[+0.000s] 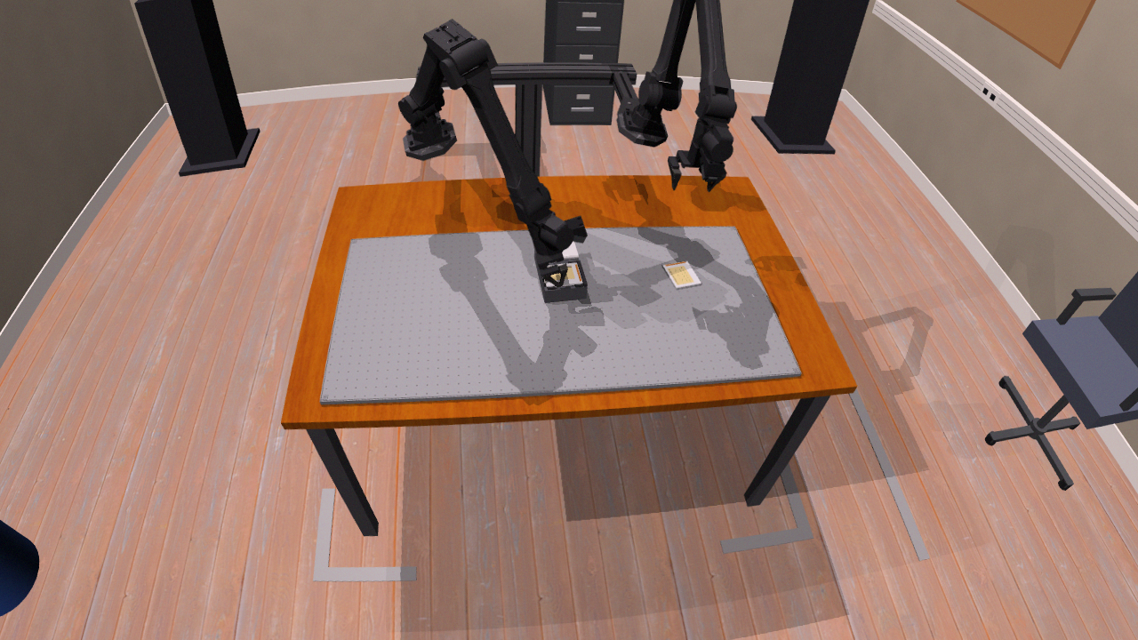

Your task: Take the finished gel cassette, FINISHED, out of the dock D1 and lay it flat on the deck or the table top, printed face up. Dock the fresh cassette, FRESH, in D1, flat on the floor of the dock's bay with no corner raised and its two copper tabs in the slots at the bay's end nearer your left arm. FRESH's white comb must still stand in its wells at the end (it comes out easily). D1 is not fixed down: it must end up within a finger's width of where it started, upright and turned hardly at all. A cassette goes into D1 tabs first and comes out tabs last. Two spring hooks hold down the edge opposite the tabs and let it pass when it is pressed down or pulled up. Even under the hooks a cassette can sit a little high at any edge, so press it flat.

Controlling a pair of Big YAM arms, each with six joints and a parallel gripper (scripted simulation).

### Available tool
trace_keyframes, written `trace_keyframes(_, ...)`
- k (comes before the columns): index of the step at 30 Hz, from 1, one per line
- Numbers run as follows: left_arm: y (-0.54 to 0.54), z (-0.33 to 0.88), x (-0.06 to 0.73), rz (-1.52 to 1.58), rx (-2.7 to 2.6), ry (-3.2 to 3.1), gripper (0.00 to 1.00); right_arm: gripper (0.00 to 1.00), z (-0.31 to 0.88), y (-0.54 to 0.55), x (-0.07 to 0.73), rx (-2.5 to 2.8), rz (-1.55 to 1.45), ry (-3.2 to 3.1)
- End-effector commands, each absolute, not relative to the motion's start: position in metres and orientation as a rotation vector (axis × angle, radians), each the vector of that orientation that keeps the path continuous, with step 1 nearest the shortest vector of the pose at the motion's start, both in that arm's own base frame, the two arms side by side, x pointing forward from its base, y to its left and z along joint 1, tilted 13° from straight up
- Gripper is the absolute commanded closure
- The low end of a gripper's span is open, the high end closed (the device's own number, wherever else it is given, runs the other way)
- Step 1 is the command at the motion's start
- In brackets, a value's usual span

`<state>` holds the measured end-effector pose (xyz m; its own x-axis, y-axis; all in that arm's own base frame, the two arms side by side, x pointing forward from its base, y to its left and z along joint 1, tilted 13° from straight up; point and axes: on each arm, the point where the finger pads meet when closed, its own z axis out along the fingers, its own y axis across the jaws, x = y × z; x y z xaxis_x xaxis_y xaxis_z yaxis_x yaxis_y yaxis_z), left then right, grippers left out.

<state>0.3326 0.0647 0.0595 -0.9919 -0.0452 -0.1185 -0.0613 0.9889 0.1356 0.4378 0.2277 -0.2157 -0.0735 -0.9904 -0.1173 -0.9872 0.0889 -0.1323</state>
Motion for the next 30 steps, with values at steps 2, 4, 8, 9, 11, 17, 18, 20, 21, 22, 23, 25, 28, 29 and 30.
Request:
trace_keyframes(2,0.0679,0.0739,0.3482,0.212,-0.069,2.99,0.0,0.02,-0.1976,0.2315,0.4443,-1.998,-0.034,2.164)
trace_keyframes(4,0.0679,0.0739,0.3482,0.212,-0.069,2.99,0.0,0.02,-0.1976,0.2315,0.4443,-1.998,-0.034,2.164)
trace_keyframes(8,0.0679,0.0739,0.3482,0.212,-0.069,2.99,0.0,0.02,-0.1963,0.2314,0.4443,-1.999,-0.034,2.164)
trace_keyframes(9,0.0679,0.0739,0.3482,0.212,-0.069,2.99,0.0,0.02,-0.1949,0.2314,0.4443,-1.999,-0.034,2.164)
trace_keyframes(11,0.0679,0.0739,0.3482,0.212,-0.069,2.99,0.0,0.02,-0.1936,0.2313,0.4443,-1.999,-0.034,2.164)
trace_keyframes(17,0.0679,0.0739,0.3482,0.212,-0.069,2.99,0.0,0.02,-0.1936,0.2313,0.4443,-1.999,-0.034,2.164)
trace_keyframes(18,0.0679,0.0739,0.3482,0.212,-0.069,2.99,0.0,0.02,-0.1936,0.2313,0.4443,-1.999,-0.034,2.164)
trace_keyframes(20,0.0679,0.0739,0.3482,0.212,-0.069,2.99,0.0,0.02,-0.1936,0.2313,0.4443,-1.999,-0.034,2.164)
trace_keyframes(21,0.0679,0.0739,0.3482,0.212,-0.069,2.99,0.0,0.02,-0.1936,0.2313,0.4443,-1.999,-0.034,2.164)
trace_keyframes(22,0.0679,0.0739,0.3482,0.212,-0.069,2.99,0.0,0.02,-0.1936,0.2313,0.4443,-1.999,-0.034,2.164)
trace_keyframes(23,0.0679,0.0739,0.3482,0.212,-0.069,2.99,0.0,0.02,-0.1936,0.2313,0.4443,-1.999,-0.034,2.164)
trace_keyframes(25,0.0679,0.0739,0.3482,0.212,-0.069,2.99,0.0,0.02,-0.1936,0.2313,0.4443,-1.999,-0.034,2.164)
trace_keyframes(28,0.0679,0.0739,0.3482,0.212,-0.069,2.99,0.0,0.02,-0.19,0.2303,0.4429,-1.999,-0.033,2.164)
trace_keyframes(29,0.0679,0.0739,0.3482,0.212,-0.069,2.99,0.0,0.02,-0.19,0.2303,0.4429,-1.999,-0.033,2.164)
trace_keyframes(30,0.0679,0.0739,0.3482,0.212,-0.069,2.99,0.0,0.02,-0.19,0.2303,0.4429,-1.999,-0.033,2.164)
